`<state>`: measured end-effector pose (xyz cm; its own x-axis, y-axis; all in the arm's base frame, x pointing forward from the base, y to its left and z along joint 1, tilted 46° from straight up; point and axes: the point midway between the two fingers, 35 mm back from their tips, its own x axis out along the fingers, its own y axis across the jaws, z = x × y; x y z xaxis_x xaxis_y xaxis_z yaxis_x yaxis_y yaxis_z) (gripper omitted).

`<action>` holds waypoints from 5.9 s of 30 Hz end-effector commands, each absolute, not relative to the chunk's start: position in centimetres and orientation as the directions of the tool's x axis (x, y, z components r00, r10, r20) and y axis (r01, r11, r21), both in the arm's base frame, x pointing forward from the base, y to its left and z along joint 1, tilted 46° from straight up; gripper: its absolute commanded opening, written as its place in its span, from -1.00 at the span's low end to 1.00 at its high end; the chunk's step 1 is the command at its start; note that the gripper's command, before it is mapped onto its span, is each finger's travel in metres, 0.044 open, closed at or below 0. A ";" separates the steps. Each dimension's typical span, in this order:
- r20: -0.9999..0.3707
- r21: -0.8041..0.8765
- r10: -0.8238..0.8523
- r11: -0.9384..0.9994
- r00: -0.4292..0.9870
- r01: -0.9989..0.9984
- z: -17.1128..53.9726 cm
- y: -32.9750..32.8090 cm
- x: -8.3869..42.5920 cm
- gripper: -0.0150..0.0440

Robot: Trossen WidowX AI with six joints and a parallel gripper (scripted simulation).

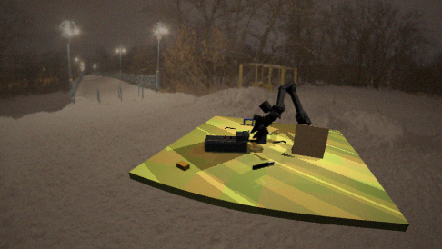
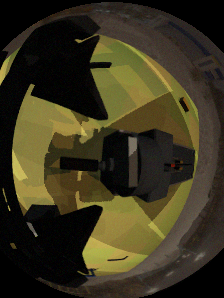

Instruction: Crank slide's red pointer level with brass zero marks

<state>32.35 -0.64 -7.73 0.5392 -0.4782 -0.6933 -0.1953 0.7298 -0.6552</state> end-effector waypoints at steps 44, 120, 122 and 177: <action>-0.634 -0.688 -0.539 0.720 0.554 -0.087 -5.7 3.2 46.7 1.00; -0.680 -0.661 -0.484 0.729 0.551 -0.176 -5.1 1.9 33.4 1.00; -0.680 -0.662 -0.484 0.729 0.551 -0.176 -5.7 1.3 33.2 1.00; -0.675 -0.668 -0.489 0.723 0.553 -0.176 -11.8 -5.3 30.9 0.64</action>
